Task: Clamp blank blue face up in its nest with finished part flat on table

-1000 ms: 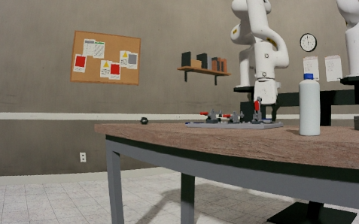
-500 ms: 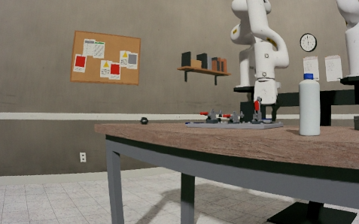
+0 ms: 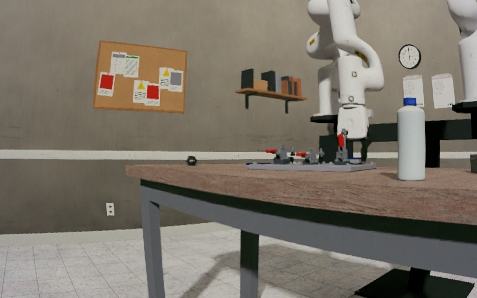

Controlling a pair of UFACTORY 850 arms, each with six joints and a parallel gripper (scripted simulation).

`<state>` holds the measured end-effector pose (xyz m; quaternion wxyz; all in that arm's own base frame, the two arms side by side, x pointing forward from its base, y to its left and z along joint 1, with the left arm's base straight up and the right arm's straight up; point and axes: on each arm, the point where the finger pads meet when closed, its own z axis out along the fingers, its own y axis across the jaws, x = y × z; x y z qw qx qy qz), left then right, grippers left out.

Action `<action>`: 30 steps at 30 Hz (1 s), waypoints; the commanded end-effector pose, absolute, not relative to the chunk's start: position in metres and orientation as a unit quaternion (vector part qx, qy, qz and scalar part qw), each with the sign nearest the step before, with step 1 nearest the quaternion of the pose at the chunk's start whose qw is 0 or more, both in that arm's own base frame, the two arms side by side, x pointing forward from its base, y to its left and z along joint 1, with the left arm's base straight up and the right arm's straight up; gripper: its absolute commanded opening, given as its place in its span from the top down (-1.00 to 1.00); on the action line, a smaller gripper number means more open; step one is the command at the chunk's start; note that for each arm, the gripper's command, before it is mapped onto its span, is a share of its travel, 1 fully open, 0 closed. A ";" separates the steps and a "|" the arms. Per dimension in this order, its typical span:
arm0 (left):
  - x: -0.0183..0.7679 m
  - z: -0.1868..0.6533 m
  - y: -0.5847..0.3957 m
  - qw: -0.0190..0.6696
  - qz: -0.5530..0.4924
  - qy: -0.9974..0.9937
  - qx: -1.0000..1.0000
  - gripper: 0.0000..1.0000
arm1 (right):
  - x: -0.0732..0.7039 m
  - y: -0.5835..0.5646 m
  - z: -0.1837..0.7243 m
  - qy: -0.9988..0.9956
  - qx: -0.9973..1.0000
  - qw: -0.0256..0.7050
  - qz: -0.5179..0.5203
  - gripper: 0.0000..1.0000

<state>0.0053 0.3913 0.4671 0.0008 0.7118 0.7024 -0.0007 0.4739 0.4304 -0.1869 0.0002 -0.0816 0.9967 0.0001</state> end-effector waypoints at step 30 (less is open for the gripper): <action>0.005 0.468 0.392 0.000 0.000 0.702 0.712 -1.00 | 0.474 0.431 -0.167 0.997 -0.082 0.001 0.000 1.00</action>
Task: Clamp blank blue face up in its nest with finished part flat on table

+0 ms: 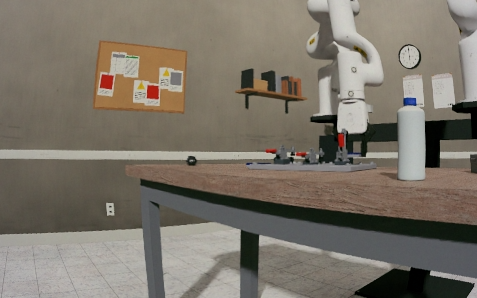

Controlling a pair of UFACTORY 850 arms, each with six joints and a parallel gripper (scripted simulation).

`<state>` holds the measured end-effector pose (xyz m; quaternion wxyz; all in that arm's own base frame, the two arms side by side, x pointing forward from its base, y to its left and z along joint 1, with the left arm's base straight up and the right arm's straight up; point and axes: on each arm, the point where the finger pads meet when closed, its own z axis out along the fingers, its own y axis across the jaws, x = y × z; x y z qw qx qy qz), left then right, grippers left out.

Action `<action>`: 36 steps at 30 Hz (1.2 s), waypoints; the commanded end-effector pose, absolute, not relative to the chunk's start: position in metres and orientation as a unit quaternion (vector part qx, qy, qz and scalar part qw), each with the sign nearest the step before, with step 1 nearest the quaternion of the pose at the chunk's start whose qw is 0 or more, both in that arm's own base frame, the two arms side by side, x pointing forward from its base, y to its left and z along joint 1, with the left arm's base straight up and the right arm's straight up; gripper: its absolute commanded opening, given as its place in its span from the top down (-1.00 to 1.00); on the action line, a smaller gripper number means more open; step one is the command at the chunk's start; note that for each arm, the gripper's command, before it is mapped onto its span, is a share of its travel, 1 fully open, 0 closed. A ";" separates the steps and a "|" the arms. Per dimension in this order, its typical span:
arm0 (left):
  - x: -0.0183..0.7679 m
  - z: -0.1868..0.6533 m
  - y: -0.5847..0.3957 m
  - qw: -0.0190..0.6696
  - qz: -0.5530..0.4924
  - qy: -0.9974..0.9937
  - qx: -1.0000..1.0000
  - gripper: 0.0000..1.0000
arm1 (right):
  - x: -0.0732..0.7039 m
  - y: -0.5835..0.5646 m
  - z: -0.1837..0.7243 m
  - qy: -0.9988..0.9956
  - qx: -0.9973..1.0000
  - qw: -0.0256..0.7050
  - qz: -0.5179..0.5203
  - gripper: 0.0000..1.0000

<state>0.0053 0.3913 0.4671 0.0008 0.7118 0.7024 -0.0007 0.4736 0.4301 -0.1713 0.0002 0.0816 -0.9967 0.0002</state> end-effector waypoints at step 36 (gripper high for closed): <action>0.005 0.468 0.392 0.000 0.000 0.702 0.712 -1.00 | 0.474 0.431 -0.150 -0.997 0.082 -0.001 0.000 1.00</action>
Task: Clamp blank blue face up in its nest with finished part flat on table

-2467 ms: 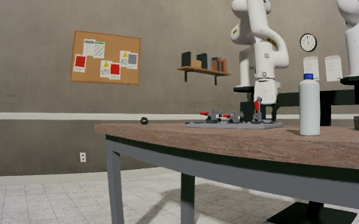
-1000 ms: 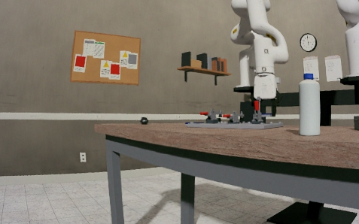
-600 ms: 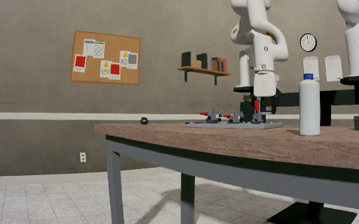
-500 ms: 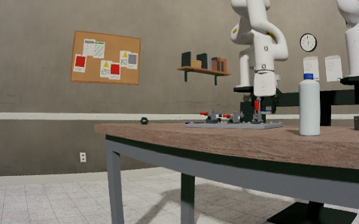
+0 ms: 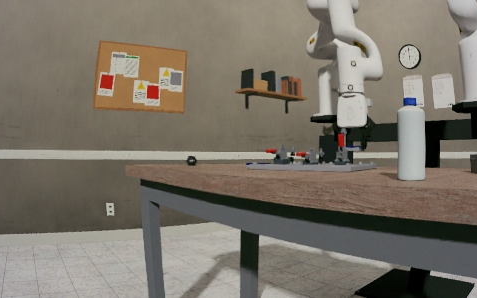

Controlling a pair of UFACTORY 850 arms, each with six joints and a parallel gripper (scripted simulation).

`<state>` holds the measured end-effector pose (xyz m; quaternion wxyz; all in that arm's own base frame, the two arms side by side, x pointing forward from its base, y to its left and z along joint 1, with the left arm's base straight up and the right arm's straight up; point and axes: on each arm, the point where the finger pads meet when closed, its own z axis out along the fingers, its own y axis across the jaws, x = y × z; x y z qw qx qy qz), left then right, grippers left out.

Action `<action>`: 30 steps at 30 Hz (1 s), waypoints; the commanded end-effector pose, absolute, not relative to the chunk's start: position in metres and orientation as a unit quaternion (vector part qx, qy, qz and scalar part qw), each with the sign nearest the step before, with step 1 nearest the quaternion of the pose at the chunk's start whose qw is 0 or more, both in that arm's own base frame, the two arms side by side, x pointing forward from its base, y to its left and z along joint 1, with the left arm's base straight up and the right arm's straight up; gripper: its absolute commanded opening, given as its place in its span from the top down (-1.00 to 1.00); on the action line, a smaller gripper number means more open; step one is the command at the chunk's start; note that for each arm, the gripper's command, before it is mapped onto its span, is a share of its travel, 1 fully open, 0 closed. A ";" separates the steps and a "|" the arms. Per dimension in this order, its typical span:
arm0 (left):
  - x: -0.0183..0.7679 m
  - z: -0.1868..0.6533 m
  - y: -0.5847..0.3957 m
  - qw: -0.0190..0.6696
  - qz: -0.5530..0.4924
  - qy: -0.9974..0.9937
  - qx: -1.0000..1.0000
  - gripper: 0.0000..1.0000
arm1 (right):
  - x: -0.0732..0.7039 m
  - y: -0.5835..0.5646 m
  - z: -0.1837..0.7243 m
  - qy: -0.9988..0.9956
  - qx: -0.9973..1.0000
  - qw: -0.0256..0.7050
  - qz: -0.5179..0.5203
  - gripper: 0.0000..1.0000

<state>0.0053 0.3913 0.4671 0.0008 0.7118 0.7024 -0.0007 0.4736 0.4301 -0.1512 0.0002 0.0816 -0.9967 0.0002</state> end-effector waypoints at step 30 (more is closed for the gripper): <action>0.005 0.468 0.392 0.000 0.000 0.702 0.712 -1.00 | 0.467 0.430 -0.116 -0.997 0.082 -0.001 0.000 1.00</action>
